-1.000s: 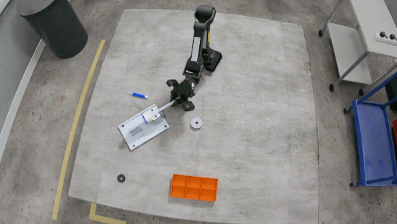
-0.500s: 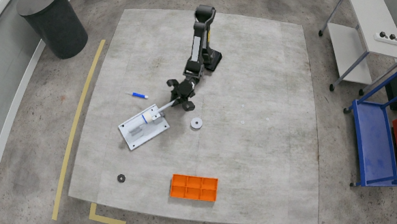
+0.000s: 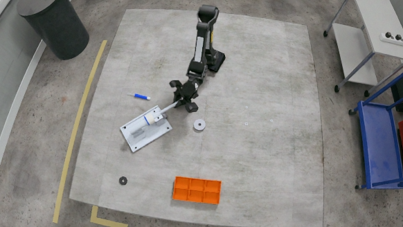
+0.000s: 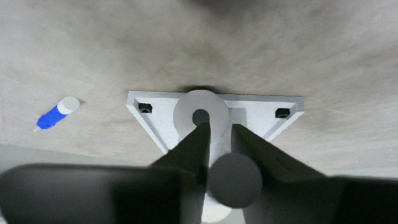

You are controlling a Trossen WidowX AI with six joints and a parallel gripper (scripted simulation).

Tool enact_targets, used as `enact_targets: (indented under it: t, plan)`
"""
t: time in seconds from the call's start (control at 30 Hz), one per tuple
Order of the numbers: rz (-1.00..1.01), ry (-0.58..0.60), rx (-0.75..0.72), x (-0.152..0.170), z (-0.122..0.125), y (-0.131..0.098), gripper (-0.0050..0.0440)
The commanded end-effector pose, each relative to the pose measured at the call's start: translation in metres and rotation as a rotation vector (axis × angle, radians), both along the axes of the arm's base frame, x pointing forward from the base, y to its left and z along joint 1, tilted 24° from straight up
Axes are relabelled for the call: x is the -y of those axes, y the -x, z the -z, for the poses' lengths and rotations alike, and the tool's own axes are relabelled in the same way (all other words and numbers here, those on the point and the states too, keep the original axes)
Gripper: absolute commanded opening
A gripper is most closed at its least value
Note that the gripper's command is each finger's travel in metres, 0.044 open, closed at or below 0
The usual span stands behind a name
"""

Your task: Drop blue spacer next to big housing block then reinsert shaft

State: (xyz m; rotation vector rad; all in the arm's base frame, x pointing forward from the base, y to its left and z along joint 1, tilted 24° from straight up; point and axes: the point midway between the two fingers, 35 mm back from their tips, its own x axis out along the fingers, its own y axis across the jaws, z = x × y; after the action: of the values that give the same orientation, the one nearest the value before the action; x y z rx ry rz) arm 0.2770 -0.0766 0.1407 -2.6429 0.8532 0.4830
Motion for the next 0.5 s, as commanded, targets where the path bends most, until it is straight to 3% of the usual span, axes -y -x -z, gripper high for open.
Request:
enact_targets:
  t: [0.0,0.47]
  plan:
    - [0.005,0.001,0.024,-0.0003,-0.006,0.0012,-0.005]
    - [0.005,0.001,0.023,-0.0012,-0.0053,0.0023,-0.005]
